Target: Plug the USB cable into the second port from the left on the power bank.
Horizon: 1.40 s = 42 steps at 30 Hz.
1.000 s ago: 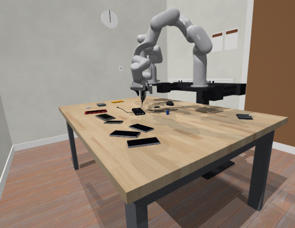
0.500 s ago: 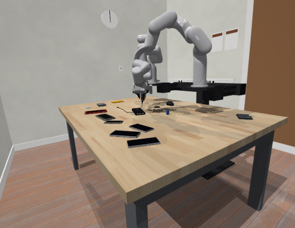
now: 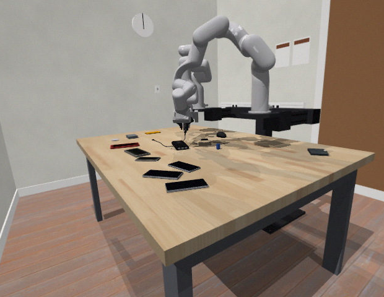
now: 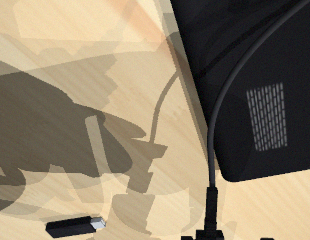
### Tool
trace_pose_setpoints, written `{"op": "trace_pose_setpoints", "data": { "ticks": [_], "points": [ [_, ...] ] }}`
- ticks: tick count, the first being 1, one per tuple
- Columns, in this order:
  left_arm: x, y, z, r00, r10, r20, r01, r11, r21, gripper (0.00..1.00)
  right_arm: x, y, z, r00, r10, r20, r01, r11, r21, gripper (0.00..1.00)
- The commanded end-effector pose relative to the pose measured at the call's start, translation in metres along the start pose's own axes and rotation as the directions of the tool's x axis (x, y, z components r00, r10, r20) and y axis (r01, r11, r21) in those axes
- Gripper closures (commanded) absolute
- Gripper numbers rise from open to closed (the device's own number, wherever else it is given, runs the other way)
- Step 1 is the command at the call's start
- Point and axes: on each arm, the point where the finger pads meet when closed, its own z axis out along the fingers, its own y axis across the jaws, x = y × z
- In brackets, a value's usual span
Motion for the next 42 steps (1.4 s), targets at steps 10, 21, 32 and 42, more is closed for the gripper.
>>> {"op": "trace_pose_setpoints", "data": {
  "ticks": [10,21,32,42],
  "points": [
    [-0.001,0.001,0.012,1.0,0.0,0.0,0.0,1.0,-0.002,0.68,0.0,0.002,0.0,1.0,-0.001,0.0,0.001,1.0,-0.003,1.0],
    [-0.001,0.001,0.021,1.0,0.0,0.0,0.0,1.0,-0.002,0.68,0.0,0.002,0.0,1.0,-0.001,0.0,0.001,1.0,-0.003,1.0],
    [-0.001,0.001,0.03,1.0,-0.001,0.0,0.001,1.0,-0.003,0.68,0.0,0.002,0.0,1.0,-0.001,0.0,0.001,1.0,-0.003,1.0],
    [-0.001,0.001,0.04,1.0,-0.003,0.0,0.003,1.0,-0.003,0.68,0.0,0.002,0.0,1.0,-0.001,0.0,0.001,1.0,-0.003,1.0]
  ]
}}
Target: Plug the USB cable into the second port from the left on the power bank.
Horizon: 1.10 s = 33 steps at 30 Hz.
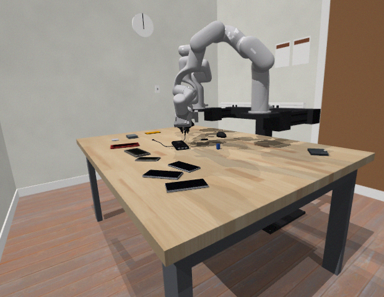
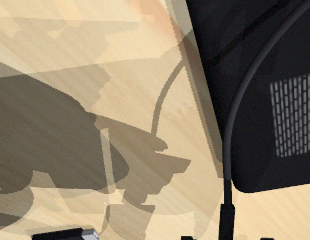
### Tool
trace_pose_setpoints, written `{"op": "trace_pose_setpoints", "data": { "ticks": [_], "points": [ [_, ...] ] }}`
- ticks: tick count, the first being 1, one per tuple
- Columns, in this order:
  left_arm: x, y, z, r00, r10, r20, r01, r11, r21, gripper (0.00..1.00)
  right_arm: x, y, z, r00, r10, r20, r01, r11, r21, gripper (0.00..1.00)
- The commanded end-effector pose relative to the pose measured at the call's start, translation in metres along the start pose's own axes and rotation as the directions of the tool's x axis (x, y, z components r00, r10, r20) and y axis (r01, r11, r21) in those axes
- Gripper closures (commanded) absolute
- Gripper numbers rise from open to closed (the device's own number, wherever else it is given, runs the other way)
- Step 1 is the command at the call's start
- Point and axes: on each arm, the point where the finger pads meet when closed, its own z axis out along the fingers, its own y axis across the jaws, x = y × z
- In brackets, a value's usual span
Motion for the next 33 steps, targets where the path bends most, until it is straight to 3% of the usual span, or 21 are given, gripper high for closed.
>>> {"op": "trace_pose_setpoints", "data": {
  "ticks": [1,6,7,19,20,33],
  "points": [
    [-0.0009,0.0016,0.0022,1.0,0.002,0.0,-0.002,1.0,-0.003,0.68,-0.0003,0.0016,0.0005,1.0,-0.001,0.0,0.001,1.0,-0.003,1.0],
    [-0.001,0.0021,-0.0001,1.0,0.003,0.0,-0.003,1.0,-0.004,0.68,-0.0003,0.0016,0.0005,1.0,-0.001,0.0,0.001,1.0,-0.003,1.0],
    [-0.001,0.002,0.0,1.0,0.003,0.0,-0.003,1.0,-0.004,0.99,-0.0003,0.0016,0.0005,1.0,-0.001,0.0,0.001,1.0,-0.003,1.0],
    [-0.001,0.002,0.0,1.0,0.003,0.0,-0.003,1.0,-0.004,0.99,-0.0003,0.0016,0.0005,1.0,-0.001,0.0,0.001,1.0,-0.003,1.0],
    [-0.001,0.002,0.0,1.0,0.003,0.0,-0.003,1.0,-0.004,0.99,-0.0003,0.0016,0.0005,1.0,-0.001,0.0,0.001,1.0,-0.003,0.81],
    [-0.001,0.002,0.0,1.0,0.003,0.0,-0.003,1.0,-0.004,1.0,-0.0003,0.0016,0.0005,1.0,-0.001,0.0,0.001,1.0,-0.003,0.81]
  ]
}}
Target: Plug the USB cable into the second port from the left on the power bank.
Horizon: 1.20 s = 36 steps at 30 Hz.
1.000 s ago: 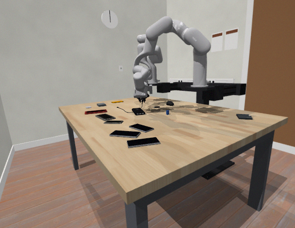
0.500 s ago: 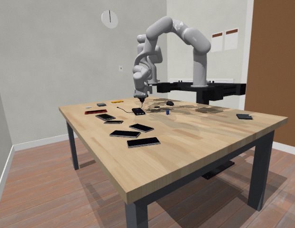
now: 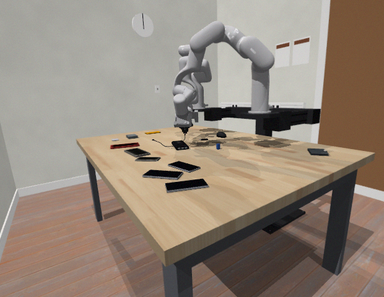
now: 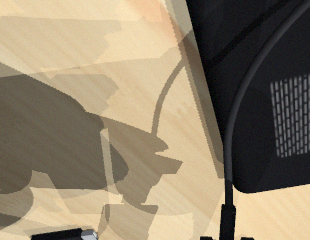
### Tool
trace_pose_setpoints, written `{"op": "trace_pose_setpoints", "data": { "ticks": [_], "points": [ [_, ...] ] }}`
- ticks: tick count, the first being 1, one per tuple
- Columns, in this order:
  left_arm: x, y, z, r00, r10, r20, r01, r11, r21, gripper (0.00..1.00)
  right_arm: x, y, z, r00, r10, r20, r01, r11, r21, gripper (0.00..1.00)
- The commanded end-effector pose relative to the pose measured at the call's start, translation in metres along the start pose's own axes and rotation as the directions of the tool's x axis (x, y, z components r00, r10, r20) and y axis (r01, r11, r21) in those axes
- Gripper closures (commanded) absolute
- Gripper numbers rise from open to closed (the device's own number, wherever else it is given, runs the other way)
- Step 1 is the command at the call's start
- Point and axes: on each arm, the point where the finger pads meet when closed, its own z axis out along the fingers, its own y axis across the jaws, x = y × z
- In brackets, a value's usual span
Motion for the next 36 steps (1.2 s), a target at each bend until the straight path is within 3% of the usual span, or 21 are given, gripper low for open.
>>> {"op": "trace_pose_setpoints", "data": {
  "ticks": [1,15,21,24,35,36],
  "points": [
    [-0.001,0.002,-0.001,1.0,0.003,0.0,-0.003,1.0,-0.003,1.0,0.0,0.002,0.0,1.0,-0.001,0.0,0.001,1.0,-0.003,0.81],
    [-0.001,0.002,-0.001,1.0,0.003,0.0,-0.003,1.0,-0.003,1.0,0.0,0.001,-0.008,1.0,-0.001,0.0,0.001,1.0,-0.003,0.81],
    [-0.001,0.002,-0.001,1.0,0.003,0.0,-0.003,1.0,-0.003,1.0,-0.001,0.002,-0.042,1.0,-0.001,0.001,0.001,1.0,-0.004,0.81],
    [-0.001,0.002,-0.001,1.0,0.003,0.0,-0.003,1.0,-0.003,1.0,0.0,0.001,-0.038,1.0,-0.001,0.0,0.001,1.0,-0.002,0.81],
    [-0.001,0.002,-0.001,1.0,0.003,0.0,-0.003,1.0,-0.003,1.0,-0.001,0.002,-0.089,1.0,-0.001,0.001,0.001,1.0,-0.003,0.81],
    [-0.001,0.002,-0.001,1.0,0.003,0.0,-0.003,1.0,-0.003,1.0,0.0,0.0,-0.081,1.0,-0.001,-0.001,0.001,1.0,0.0,0.81]
  ]
}}
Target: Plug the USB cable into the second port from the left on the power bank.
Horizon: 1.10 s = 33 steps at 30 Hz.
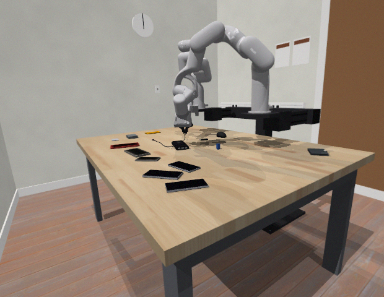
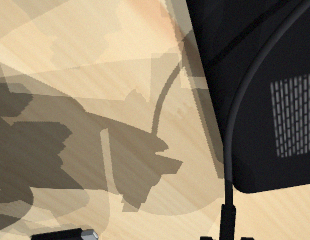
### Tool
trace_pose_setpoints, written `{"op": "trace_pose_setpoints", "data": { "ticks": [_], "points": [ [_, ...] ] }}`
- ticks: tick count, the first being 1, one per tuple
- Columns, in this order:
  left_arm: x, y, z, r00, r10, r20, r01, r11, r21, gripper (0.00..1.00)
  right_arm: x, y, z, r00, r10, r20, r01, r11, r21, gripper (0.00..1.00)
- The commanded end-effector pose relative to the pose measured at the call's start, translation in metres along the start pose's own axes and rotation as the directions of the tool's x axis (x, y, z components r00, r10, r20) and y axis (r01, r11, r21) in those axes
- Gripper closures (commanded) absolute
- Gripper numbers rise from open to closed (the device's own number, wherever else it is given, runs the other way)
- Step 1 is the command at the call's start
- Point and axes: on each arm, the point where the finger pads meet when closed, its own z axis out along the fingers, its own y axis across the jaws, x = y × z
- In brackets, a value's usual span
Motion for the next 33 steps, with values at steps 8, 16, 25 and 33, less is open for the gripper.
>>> {"op": "trace_pose_setpoints", "data": {
  "ticks": [8,16,25,33],
  "points": [
    [-0.001,0.002,-0.001,1.0,0.003,0.0,-0.003,1.0,-0.003,1.0,0.001,0.003,0.005,1.0,0.01,-0.007,-0.01,1.0,-0.006,0.81],
    [-0.001,0.002,-0.001,1.0,0.003,0.0,-0.003,1.0,-0.003,1.0,0.011,0.033,0.012,0.975,0.186,-0.119,-0.193,0.98,-0.047,0.81],
    [-0.001,0.002,-0.001,1.0,0.003,0.0,-0.003,1.0,-0.003,1.0,0.018,0.057,0.015,0.923,0.319,-0.217,-0.335,0.941,-0.041,0.81],
    [-0.001,0.002,-0.001,1.0,0.003,0.0,-0.003,1.0,-0.003,1.0,0.025,0.085,0.016,0.834,0.448,-0.323,-0.473,0.881,0.001,0.81]
  ]
}}
